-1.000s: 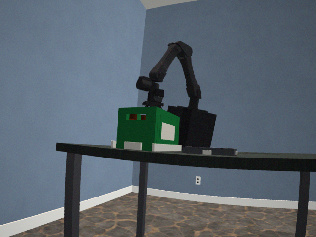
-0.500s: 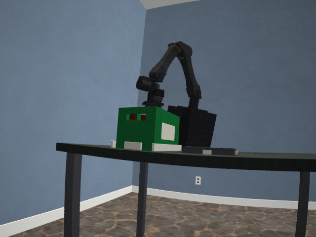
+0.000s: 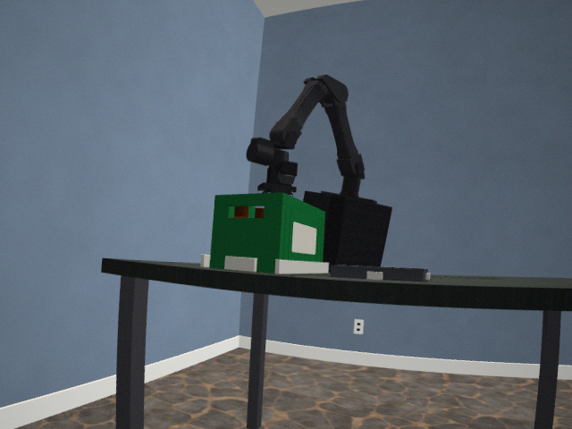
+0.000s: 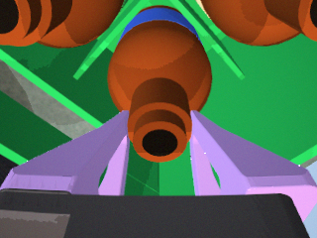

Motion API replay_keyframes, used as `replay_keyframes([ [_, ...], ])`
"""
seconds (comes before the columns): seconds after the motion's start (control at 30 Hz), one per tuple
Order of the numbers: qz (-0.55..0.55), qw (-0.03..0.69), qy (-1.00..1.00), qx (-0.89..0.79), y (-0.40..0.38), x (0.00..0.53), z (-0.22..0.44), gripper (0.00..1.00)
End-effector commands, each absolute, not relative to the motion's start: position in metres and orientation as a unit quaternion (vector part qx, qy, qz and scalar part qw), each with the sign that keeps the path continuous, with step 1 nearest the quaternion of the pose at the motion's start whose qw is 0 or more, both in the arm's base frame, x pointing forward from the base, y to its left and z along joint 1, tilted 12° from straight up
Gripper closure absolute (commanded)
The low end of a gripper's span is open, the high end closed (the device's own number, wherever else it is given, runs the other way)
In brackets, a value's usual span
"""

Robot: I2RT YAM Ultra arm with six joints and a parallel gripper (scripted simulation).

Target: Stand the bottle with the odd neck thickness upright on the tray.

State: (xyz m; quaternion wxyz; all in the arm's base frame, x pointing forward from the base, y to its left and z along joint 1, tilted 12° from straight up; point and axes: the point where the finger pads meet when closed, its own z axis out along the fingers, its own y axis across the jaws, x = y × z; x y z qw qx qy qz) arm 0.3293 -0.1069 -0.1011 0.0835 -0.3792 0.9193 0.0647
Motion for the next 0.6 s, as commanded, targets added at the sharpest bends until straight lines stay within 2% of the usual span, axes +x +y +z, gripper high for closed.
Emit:
replay_keyframes([
  [0.0,0.073,0.083,0.92,-0.377,-0.1018,0.3234,-0.1048,1.0],
  [0.53,0.073,0.083,0.92,-0.377,-0.1018,0.3234,-0.1048,1.0],
  [0.57,0.073,0.083,0.92,-0.377,-0.1018,0.3234,-0.1048,0.39],
])
